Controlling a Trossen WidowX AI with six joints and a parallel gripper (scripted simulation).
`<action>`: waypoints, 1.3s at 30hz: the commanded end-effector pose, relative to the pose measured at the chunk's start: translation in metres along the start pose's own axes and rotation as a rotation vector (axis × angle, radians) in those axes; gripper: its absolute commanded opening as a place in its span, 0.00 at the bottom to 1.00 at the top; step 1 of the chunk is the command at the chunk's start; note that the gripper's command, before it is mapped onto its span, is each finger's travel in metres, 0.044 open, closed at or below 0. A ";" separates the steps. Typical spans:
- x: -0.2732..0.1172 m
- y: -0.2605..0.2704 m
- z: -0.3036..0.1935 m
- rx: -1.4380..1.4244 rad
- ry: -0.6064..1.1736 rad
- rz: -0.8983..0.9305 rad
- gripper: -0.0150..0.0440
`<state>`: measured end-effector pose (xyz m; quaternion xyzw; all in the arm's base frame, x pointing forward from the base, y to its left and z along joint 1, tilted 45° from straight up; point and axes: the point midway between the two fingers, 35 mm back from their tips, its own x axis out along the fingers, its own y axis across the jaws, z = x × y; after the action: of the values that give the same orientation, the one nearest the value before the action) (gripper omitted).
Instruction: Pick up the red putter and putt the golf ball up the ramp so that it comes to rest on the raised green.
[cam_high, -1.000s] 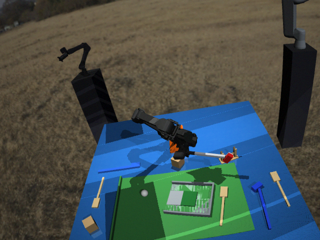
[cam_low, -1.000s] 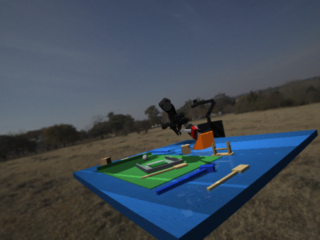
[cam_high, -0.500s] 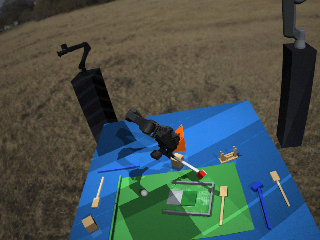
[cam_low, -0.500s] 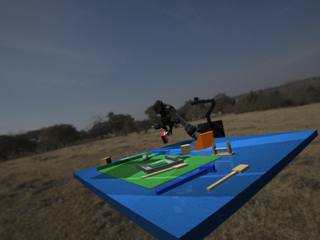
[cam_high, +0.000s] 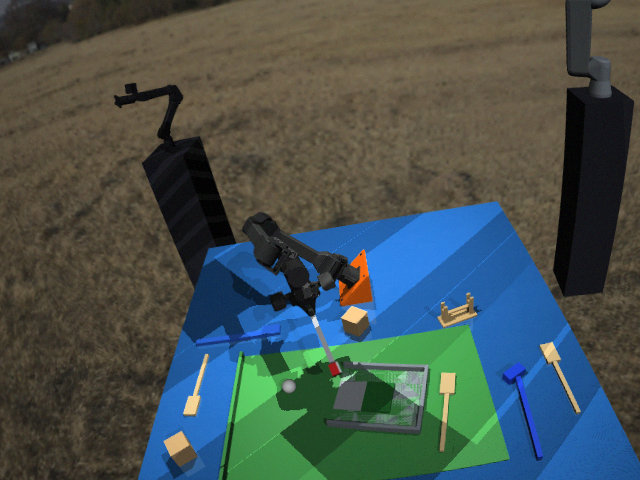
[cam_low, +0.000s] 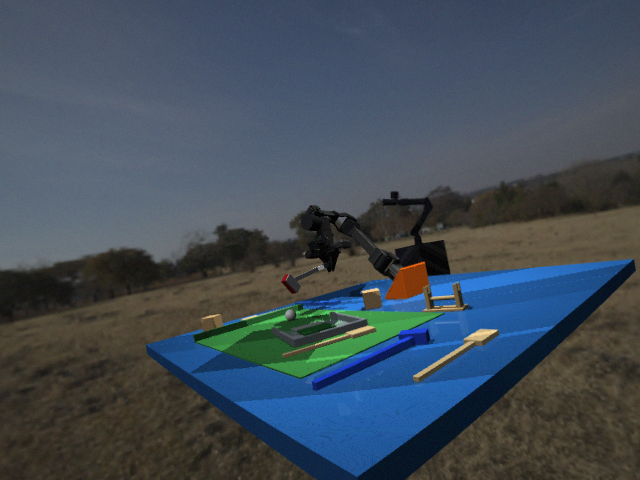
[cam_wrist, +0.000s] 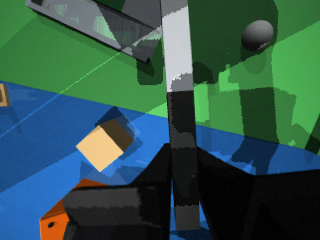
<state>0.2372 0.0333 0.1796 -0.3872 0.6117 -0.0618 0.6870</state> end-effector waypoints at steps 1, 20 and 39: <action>-0.002 -0.020 -0.020 0.133 0.005 -0.033 0.25; -0.011 -0.063 -0.082 0.489 0.013 -0.128 0.25; 0.029 -0.068 -0.084 0.531 0.121 -0.147 0.25</action>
<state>0.1953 -0.0651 0.2055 -0.2308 0.5825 -0.2885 0.7241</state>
